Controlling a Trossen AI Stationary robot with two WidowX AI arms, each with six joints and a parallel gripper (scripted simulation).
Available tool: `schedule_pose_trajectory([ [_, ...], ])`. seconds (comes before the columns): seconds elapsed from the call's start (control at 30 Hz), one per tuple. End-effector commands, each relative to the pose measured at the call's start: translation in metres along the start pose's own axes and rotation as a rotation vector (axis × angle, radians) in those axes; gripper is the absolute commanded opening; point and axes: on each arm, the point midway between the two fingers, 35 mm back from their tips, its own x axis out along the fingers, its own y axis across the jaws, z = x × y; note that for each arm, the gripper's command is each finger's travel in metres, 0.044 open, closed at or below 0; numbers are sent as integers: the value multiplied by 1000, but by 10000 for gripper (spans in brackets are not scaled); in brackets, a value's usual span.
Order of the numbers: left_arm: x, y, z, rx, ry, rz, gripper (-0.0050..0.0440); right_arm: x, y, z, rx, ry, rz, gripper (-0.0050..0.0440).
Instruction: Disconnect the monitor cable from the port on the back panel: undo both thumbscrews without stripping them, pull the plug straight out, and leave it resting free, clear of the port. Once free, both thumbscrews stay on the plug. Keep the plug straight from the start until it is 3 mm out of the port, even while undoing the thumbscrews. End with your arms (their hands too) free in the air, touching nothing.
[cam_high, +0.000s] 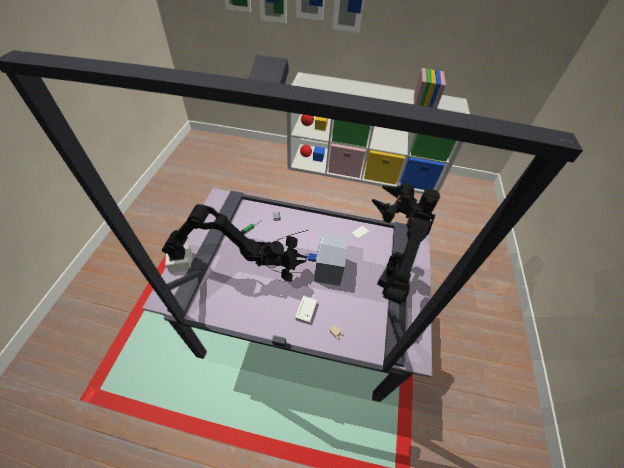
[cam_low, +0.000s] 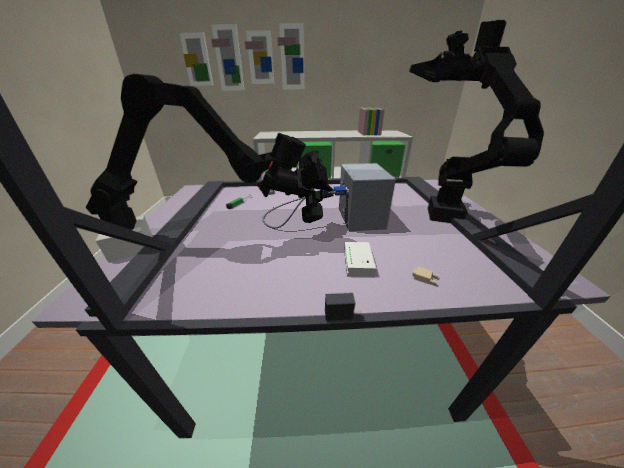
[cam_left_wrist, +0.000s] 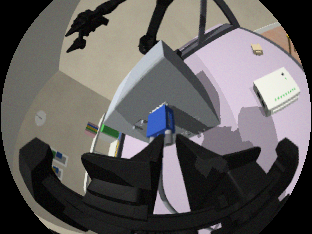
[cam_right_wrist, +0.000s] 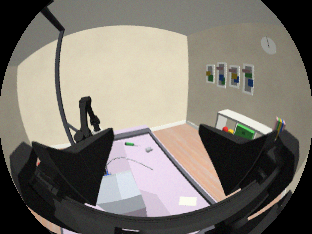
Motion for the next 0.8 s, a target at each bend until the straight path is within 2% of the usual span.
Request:
schedule_pose_trajectory([
  [0.0, -4, 11, 10, -20, -22, 14, 144, 0, 1, 3, -6, -1, 1, 440],
  [0.07, -4, 11, 10, -20, -22, 14, 192, 0, 1, 3, -6, -1, 1, 440],
  [0.13, -4, 11, 10, -20, -22, 14, 192, 0, 1, 3, -6, -1, 1, 440],
  [0.47, -4, 11, 10, -20, -22, 14, 432, 0, 1, 3, -6, -1, 1, 440],
  [0.77, -4, 11, 10, -20, -22, 14, 440, 0, 1, 3, -6, -1, 1, 440],
])
